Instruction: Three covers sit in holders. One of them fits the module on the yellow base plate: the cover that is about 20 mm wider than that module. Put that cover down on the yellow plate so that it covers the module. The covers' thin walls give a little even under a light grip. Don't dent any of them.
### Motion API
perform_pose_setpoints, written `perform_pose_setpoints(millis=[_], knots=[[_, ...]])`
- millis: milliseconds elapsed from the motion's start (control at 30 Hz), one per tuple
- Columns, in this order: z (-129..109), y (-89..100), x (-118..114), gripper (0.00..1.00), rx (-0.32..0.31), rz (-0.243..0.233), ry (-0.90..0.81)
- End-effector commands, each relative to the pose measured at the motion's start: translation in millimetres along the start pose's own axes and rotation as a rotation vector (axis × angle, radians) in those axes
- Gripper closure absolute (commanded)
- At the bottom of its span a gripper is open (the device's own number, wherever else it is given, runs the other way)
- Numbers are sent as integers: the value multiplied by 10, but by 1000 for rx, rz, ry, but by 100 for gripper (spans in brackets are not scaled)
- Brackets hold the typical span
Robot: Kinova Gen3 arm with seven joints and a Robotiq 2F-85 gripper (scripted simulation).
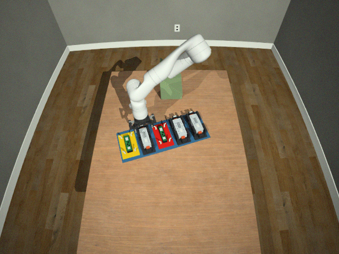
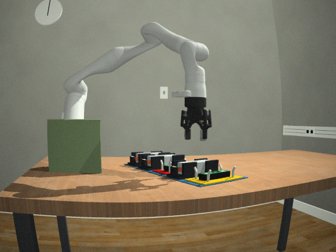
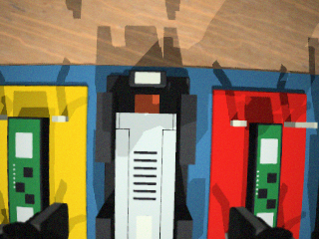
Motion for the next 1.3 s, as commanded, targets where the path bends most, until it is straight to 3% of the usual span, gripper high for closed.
perform_pose_setpoints(millis=[0,500,833,1067,1267], knots=[[0,0,-12,0,-1,-2,0],[-7,-47,-43,0,-1,-2,0],[-7,-247,-44,0,-1,-2,0],[-7,-247,-44,0,-1,-2,0],[-7,-367,-44,0,-1,-2,0]])
Point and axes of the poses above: the point where the finger pads meet when closed, its own y axis back along the fingers, its own x axis across the jaws, z = x × y, the point moved 3 cm from there along y, back along the fingers, and after that the axes turned 14 degrees about y, right-handed, at the moved point
